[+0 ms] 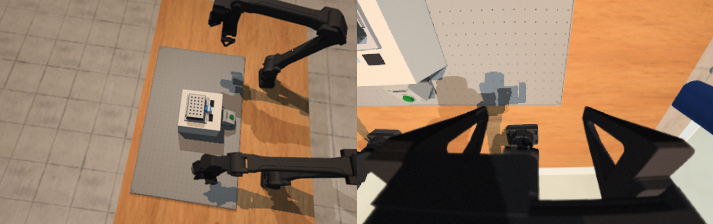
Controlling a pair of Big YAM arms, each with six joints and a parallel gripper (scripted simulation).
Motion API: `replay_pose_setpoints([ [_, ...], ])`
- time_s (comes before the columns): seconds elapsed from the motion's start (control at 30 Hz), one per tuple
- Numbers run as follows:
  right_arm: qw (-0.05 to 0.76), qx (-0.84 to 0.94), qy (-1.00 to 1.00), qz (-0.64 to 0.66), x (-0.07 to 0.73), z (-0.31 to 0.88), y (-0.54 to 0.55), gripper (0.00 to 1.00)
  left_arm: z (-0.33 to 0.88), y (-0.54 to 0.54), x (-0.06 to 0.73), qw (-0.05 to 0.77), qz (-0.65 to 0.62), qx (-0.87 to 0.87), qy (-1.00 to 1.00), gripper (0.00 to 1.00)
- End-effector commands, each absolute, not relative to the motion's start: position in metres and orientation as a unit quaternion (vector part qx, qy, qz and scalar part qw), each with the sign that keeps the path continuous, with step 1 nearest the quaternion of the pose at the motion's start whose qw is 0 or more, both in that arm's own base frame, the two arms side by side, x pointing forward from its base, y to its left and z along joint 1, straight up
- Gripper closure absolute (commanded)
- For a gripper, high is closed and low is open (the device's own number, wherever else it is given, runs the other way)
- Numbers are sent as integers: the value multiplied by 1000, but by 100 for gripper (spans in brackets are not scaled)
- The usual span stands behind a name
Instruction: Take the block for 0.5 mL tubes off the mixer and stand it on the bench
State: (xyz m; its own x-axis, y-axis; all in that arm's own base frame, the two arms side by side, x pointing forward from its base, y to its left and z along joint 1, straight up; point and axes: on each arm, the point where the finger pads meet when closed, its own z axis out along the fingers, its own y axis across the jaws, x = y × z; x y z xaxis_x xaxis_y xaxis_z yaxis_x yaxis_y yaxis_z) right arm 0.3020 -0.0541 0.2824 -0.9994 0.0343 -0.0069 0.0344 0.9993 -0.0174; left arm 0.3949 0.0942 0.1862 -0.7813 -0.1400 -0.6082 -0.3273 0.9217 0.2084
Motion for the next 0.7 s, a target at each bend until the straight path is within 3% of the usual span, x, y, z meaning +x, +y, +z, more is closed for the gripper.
replay_pose_setpoints([
  [0.0, 22, 30, 999, -11, 305, 291, -60, 0, 241, 99, 394, 319, 150, -122, 928, 100],
  [0.3, 34, 15, 999, -12, 309, 299, -51, 0, 244, 85, 353, 230, 115, -92, 962, 100],
  [0.67, 40, 11, 999, -13, 312, 305, -49, 0, 279, 71, 313, 182, 78, -70, 978, 100],
])
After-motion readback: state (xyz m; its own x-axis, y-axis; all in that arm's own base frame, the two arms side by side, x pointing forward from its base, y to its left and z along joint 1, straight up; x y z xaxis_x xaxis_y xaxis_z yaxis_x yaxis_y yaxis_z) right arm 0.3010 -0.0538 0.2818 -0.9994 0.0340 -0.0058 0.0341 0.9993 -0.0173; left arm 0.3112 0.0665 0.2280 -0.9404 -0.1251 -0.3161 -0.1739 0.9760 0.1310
